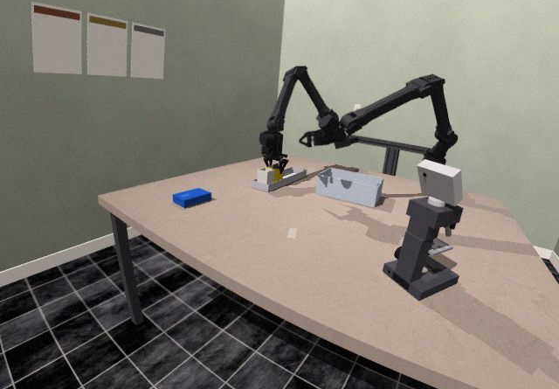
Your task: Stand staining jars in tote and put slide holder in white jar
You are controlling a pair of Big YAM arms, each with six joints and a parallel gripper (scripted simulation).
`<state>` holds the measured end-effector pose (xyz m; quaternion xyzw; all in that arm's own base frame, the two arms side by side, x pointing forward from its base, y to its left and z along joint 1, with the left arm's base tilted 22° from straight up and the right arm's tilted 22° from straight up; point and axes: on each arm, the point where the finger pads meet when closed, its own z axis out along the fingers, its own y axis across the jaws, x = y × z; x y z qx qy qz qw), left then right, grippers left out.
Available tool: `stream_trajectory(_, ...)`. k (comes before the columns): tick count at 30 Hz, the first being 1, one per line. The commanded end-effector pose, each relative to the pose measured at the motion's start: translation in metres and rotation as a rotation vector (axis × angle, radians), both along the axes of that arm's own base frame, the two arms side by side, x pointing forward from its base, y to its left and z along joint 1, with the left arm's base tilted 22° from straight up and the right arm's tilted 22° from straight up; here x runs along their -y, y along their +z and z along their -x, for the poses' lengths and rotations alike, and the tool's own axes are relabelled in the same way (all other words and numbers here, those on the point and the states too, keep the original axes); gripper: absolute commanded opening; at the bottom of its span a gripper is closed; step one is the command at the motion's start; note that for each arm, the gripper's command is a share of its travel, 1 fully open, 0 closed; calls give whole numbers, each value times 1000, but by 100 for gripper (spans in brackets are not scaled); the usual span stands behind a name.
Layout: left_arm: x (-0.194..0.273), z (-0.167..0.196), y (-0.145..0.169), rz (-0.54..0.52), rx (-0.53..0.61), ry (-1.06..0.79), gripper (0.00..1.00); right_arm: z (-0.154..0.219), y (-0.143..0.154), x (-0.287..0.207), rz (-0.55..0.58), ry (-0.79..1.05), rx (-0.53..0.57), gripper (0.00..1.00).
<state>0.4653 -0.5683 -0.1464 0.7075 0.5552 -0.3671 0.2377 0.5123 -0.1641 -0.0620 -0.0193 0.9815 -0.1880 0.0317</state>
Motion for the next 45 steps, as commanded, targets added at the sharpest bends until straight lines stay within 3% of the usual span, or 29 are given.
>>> stream_trajectory(1,23,-27,40,64,74,-10,100,-10,-8,-1,0,23,7,69)
stream_trajectory(8,23,-27,40,64,74,-10,100,-11,2,2,4,18,25,49)
stream_trajectory(10,23,-27,40,64,74,-10,100,-11,11,-5,4,25,27,26)
stream_trajectory(13,23,-27,40,64,74,-10,100,-7,32,-17,5,18,29,57)
stream_trajectory(16,23,-27,40,64,74,-10,100,-6,42,-21,5,18,30,57)
stream_trajectory(20,23,-27,40,64,74,-10,100,-13,84,-33,8,18,55,57)
stream_trajectory(31,23,-27,40,64,74,-10,100,-6,145,-57,7,18,60,57)
stream_trajectory(39,19,-28,45,66,81,-12,100,-8,150,-58,7,18,65,57)
stream_trajectory(45,-46,-28,75,49,107,-20,100,-8,150,-56,6,14,65,57)
